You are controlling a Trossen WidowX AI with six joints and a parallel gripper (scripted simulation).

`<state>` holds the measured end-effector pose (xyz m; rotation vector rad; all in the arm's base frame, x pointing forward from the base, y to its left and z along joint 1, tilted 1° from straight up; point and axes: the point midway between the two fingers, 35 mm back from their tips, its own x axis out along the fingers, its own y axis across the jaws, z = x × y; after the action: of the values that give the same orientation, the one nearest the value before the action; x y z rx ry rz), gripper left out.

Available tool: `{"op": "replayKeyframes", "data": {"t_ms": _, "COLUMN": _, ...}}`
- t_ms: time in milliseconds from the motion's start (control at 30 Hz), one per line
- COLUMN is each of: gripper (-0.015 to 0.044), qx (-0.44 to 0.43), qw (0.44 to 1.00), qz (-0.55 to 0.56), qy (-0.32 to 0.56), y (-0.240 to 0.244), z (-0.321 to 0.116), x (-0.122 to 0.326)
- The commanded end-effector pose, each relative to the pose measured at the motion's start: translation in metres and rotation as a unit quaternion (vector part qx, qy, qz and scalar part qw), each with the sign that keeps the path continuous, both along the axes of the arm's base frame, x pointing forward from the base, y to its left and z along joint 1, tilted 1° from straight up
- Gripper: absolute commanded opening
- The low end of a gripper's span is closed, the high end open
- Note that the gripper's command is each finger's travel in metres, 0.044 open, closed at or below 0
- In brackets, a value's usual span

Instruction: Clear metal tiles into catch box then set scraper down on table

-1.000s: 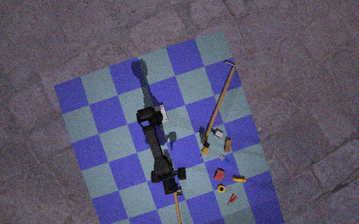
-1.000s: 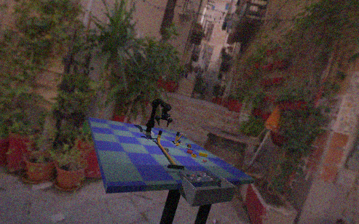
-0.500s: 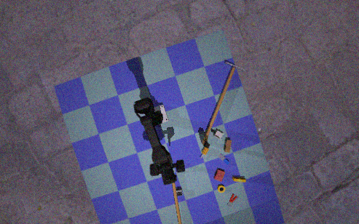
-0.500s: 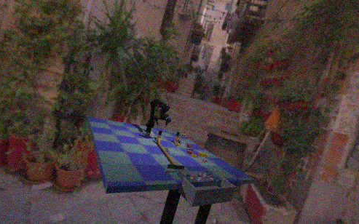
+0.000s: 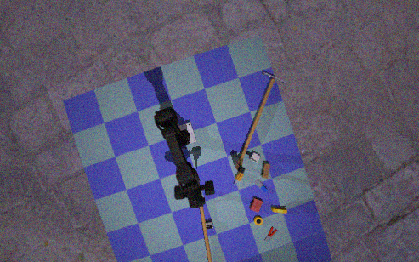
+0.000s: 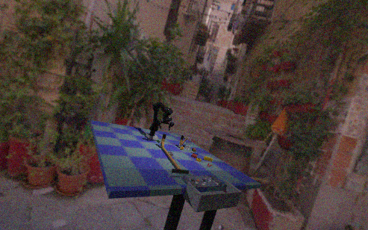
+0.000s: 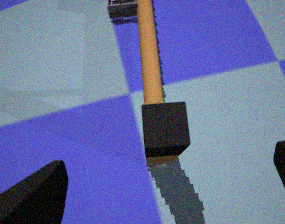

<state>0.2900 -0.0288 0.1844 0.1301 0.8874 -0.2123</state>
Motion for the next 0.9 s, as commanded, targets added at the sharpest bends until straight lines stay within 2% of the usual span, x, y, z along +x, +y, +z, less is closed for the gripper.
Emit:
{"op": "replayKeyframes", "data": {"t_ms": 0, "gripper": 0.044, "qx": -0.003, "qw": 1.0, "qz": 0.001, "qy": -0.001, "y": 0.0, "z": -0.009, "x": -0.001}}
{"op": "replayKeyframes", "data": {"t_ms": 267, "gripper": 0.044, "qx": -0.003, "qw": 1.0, "qz": 0.001, "qy": -0.001, "y": 0.0, "z": -0.033, "x": -0.001}}
{"op": "replayKeyframes", "data": {"t_ms": 867, "gripper": 0.044, "qx": -0.003, "qw": 1.0, "qz": 0.001, "qy": -0.001, "y": -0.002, "z": -0.051, "x": 0.014}}
